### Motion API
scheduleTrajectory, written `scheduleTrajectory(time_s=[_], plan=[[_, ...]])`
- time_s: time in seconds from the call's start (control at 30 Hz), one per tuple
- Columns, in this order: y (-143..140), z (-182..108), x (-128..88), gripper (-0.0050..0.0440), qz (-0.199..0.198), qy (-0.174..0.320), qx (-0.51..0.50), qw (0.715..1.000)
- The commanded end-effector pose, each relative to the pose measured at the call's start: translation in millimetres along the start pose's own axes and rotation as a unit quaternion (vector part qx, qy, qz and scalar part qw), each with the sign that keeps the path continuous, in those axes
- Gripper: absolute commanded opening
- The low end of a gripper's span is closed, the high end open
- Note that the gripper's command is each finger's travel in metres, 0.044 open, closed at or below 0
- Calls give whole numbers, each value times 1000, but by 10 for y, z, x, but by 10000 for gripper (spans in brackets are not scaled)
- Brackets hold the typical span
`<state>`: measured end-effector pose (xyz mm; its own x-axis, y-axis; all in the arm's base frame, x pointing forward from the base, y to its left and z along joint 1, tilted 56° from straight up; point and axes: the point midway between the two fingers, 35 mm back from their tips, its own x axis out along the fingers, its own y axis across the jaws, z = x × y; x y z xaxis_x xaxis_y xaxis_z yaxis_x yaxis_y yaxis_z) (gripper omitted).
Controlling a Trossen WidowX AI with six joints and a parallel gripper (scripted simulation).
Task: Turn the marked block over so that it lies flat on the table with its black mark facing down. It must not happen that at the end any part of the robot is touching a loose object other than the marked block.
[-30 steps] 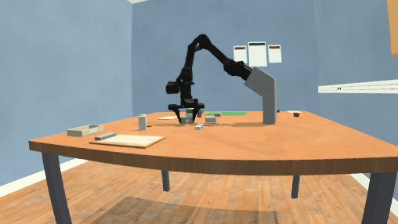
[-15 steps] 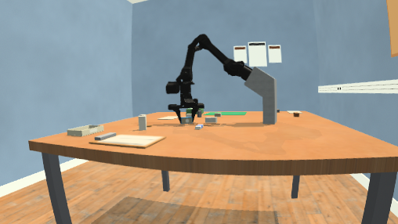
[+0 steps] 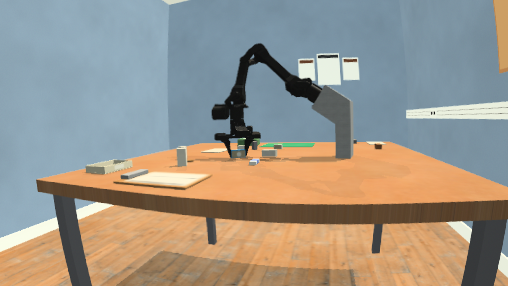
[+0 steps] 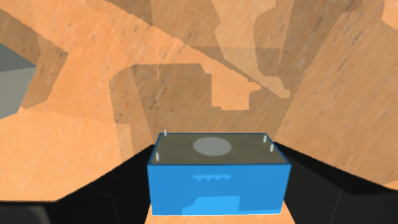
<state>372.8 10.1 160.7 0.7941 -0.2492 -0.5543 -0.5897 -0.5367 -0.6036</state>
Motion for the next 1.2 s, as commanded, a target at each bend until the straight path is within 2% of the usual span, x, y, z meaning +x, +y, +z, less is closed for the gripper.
scheduleTrajectory(time_s=[0.0, 0.33, 0.83, 1.17], plan=[[-17, -18, -5, -50, -3, 1, 1, 1000], [-22, -30, -182, -50, -7, 4, 5, 1000], [-58, -59, -927, -50, -13, 5, 9, 1000], [-55, -60, -993, -50, -13, 5, 9, 1000]])
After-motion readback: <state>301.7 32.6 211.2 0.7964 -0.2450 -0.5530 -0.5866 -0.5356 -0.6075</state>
